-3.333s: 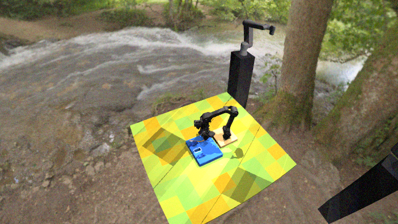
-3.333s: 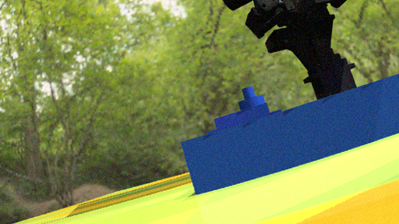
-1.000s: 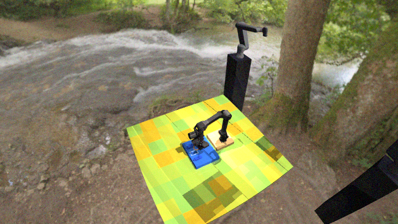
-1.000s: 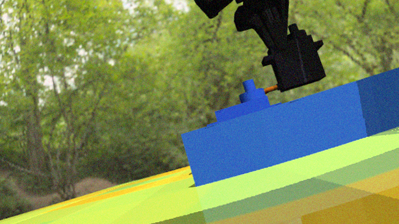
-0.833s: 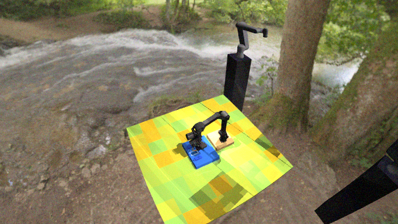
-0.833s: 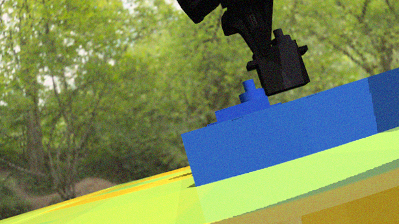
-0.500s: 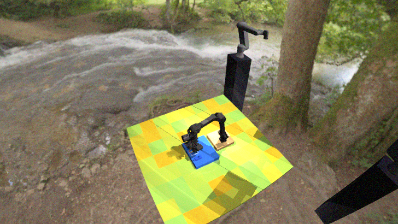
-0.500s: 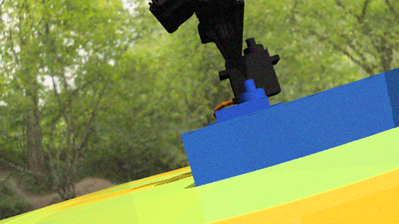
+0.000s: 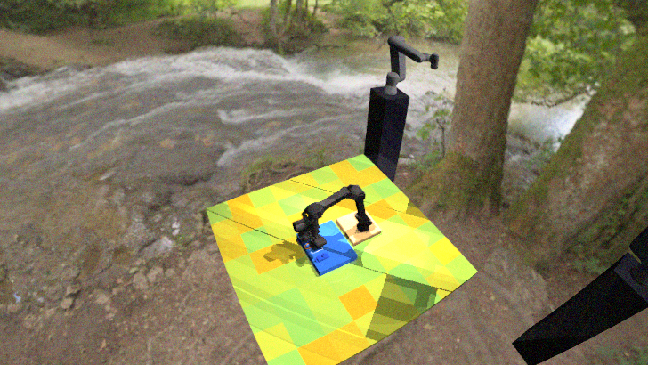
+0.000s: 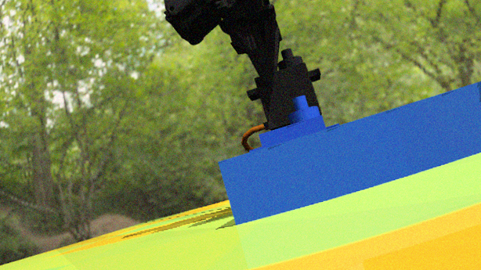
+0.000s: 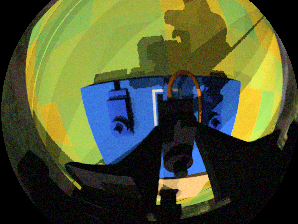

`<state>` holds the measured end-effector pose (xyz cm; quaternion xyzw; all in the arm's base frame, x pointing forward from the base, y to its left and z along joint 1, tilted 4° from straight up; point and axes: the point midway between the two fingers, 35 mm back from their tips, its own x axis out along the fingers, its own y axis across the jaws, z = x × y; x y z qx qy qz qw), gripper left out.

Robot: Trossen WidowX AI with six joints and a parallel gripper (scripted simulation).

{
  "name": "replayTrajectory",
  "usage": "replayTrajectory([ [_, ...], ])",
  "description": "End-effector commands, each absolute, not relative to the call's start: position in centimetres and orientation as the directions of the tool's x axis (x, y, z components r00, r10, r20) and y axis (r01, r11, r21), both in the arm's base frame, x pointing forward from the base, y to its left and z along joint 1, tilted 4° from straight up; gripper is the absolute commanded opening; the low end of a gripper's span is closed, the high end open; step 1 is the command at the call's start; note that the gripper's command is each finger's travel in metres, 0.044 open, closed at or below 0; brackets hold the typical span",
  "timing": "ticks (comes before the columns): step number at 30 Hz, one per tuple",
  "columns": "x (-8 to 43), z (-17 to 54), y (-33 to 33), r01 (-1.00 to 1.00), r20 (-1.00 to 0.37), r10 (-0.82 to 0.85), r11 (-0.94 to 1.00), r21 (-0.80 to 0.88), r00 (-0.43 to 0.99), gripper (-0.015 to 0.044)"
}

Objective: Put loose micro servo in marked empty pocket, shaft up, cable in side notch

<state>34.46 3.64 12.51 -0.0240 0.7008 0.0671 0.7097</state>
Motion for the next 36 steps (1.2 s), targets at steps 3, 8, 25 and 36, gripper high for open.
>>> replayTrajectory([
  [3, 34.5, 12.7, 3.7, -0.086, -0.998, 0.063, 0.994, 0.062, 0.013, 0.0],
  [8, 34.6, 12.2, 3.7, -0.086, -0.998, 0.063, 0.994, 0.062, 0.013, 0.0],
  [25, 34.6, 10.7, 3.9, -0.086, -0.998, 0.063, 0.994, 0.062, 0.013, 0.0],
  [36, 34.6, 10.2, 3.9, -0.086, -0.998, 0.063, 0.994, 0.062, 0.013, 0.0],
])
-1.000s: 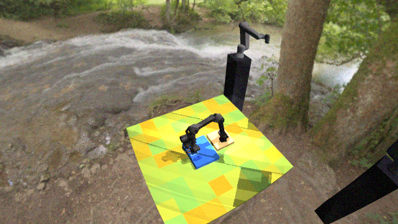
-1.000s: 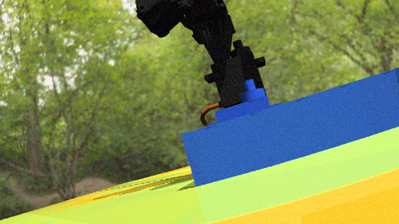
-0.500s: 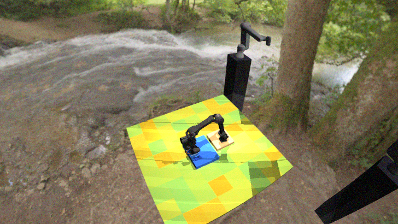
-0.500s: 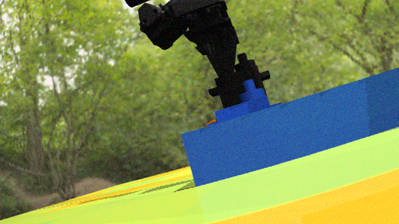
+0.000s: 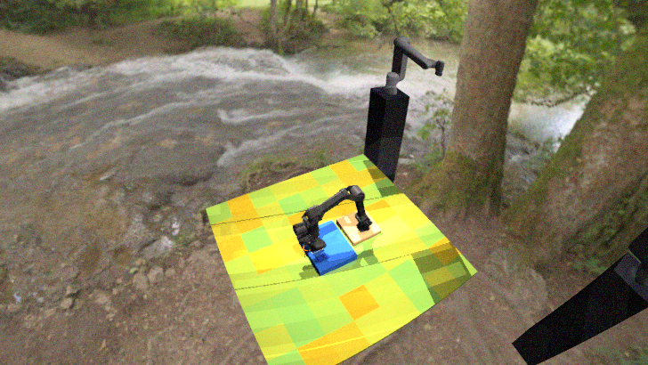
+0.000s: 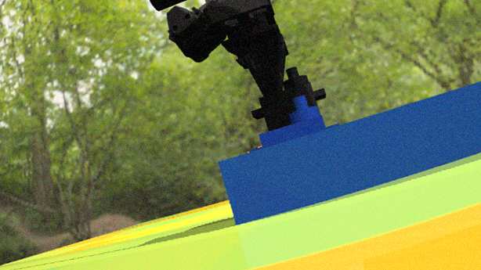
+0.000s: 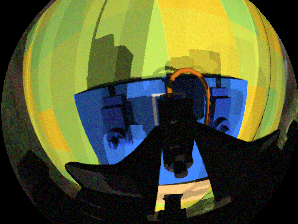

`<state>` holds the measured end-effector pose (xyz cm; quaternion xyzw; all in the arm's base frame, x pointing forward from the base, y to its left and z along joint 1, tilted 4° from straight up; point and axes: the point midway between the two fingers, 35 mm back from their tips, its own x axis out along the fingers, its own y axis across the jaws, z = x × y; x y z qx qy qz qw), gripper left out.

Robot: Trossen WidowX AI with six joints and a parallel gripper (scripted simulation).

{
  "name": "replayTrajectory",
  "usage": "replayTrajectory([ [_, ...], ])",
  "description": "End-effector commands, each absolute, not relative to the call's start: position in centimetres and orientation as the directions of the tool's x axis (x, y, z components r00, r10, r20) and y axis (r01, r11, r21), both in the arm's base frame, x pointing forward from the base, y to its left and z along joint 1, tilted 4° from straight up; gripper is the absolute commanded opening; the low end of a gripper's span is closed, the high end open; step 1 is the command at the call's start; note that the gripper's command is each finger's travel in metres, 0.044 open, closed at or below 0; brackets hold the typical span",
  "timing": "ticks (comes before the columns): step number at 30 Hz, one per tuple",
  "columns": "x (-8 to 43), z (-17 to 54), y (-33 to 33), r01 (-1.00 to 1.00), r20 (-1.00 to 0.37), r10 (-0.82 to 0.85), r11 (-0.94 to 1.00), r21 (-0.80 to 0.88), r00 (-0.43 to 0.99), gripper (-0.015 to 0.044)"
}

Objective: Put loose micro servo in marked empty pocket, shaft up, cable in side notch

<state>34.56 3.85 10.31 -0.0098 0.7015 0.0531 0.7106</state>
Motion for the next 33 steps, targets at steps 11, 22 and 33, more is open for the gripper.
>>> replayTrajectory([
  [11, 34.6, 8.9, 4.0, -0.086, -0.998, 0.063, 0.994, 0.062, 0.013, 0.0],
  [22, 34.6, 7.7, 4.0, -0.086, -0.998, 0.063, 0.994, 0.062, 0.013, 0.0],
  [33, 34.6, 6.5, 4.1, -0.086, -0.998, 0.064, 0.994, 0.062, 0.013, 0.0],
])
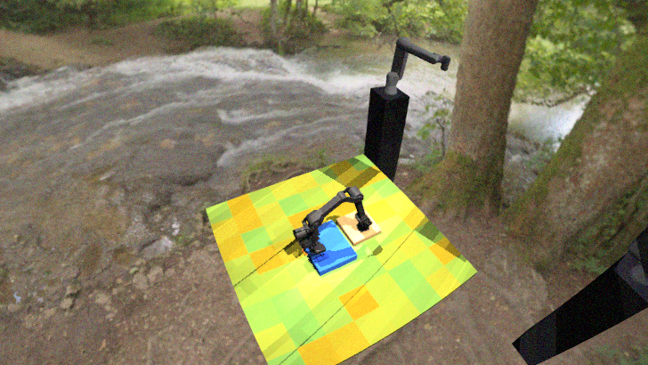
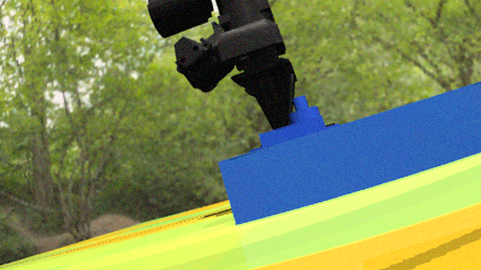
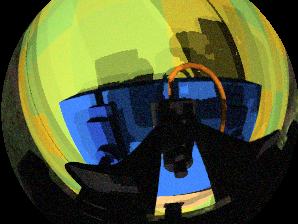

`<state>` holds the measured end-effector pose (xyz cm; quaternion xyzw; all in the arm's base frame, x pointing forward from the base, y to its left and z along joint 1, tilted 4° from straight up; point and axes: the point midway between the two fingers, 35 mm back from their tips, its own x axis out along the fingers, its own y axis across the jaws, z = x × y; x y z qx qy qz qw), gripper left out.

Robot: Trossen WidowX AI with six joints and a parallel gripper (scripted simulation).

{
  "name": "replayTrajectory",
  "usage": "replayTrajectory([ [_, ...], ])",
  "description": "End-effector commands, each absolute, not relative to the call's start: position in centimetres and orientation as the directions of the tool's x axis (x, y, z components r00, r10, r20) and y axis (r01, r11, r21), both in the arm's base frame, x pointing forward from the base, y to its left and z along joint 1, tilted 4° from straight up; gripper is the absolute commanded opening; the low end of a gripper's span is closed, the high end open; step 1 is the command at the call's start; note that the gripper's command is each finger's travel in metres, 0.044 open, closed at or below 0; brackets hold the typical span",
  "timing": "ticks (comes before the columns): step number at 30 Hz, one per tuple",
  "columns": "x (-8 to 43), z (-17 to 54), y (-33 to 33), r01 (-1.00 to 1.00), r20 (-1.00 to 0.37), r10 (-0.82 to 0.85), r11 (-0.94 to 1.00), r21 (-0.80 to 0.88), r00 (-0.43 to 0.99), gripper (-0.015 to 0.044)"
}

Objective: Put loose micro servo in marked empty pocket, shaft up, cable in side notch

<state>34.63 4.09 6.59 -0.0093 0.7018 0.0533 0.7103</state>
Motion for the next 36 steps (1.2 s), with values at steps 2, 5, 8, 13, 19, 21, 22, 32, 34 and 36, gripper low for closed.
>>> replayTrajectory([
  [2, 34.6, 6.3, 4.1, -0.086, -0.998, 0.064, 0.994, 0.062, 0.013, 0.0],
  [5, 34.6, 5.9, 4.2, -0.086, -0.998, 0.064, 0.994, 0.062, 0.013, 0.0],
  [8, 34.6, 5.9, 4.1, -0.086, -0.998, 0.064, 0.994, 0.062, 0.013, 0.0026],
  [13, 34.6, 5.8, 4.1, -0.086, -0.998, 0.064, 0.994, 0.062, 0.013, 0.0157],
  [19, 34.5, 8.1, 4.0, -0.086, -0.998, 0.063, 0.994, 0.062, 0.013, 0.0187],
  [21, 34.2, 9.2, 3.9, -0.086, -0.998, 0.063, 0.994, 0.062, 0.013, 0.0187],
  [22, 34.1, 9.3, 3.8, -0.086, -0.998, 0.063, 0.994, 0.062, 0.013, 0.0187],
  [32, 28.5, 13.1, 3.1, -0.084, -0.998, 0.062, 0.995, 0.062, 0.008, 0.0397],
  [34, 26.4, 14.2, 2.9, -0.085, -0.998, 0.062, 0.994, 0.062, 0.006, 0.044],
  [36, 24.4, 15.1, 2.6, -0.085, -0.998, 0.062, 0.994, 0.062, 0.004, 0.044],
])
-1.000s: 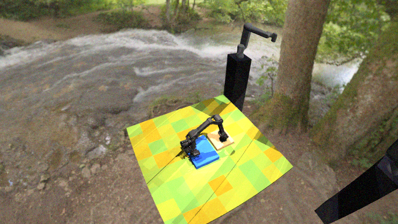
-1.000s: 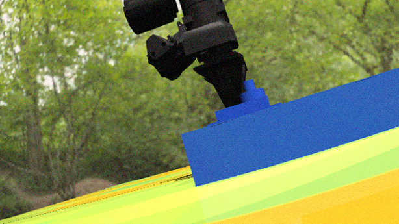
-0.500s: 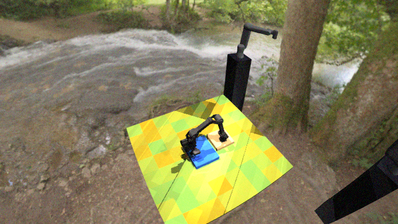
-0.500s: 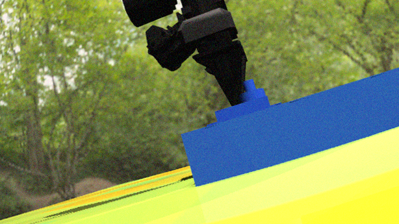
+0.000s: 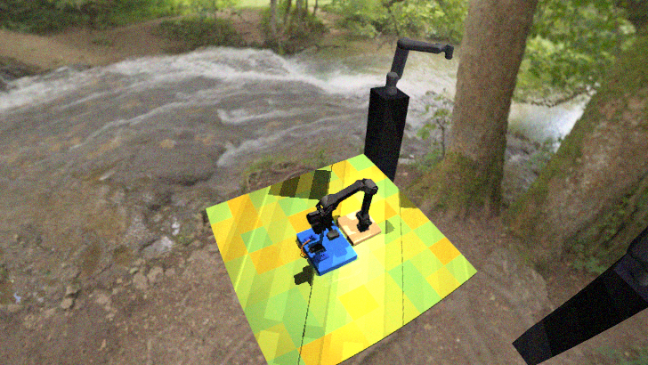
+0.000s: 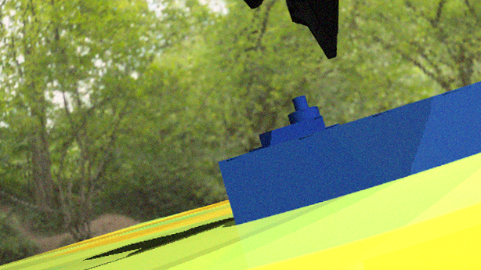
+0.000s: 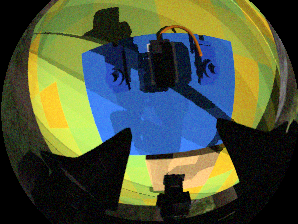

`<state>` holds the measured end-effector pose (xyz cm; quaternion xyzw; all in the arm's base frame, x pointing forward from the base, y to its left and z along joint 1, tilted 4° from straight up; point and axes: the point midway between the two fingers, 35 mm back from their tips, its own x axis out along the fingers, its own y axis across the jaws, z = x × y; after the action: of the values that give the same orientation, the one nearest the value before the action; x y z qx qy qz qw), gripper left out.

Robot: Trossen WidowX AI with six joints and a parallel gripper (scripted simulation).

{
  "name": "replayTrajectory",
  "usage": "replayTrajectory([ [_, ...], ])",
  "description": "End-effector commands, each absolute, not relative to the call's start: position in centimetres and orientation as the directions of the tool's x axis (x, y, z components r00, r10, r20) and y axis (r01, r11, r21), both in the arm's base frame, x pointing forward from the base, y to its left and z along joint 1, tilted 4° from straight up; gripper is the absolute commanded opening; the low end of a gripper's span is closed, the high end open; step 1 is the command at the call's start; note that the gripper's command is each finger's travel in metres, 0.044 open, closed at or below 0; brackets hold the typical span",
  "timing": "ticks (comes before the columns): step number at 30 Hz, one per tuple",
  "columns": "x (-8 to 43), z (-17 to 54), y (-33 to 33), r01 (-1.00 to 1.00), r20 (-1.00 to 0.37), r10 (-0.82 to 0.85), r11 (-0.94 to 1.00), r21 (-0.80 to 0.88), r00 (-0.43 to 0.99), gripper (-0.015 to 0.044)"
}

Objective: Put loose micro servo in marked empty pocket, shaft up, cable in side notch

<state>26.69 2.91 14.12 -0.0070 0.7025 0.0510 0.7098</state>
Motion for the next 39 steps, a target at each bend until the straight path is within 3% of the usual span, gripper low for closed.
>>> replayTrajectory([
  [1, 23.8, 15.3, 2.6, -0.085, -0.998, 0.062, 0.994, 0.062, 0.004, 0.044],
  [13, 23.6, 20.2, 2.3, -0.083, -0.998, 0.063, 0.995, 0.061, 0.02, 0.044],
  [39, 23.6, 20.2, 2.3, -0.083, -0.998, 0.063, 0.995, 0.061, 0.02, 0.044],
])
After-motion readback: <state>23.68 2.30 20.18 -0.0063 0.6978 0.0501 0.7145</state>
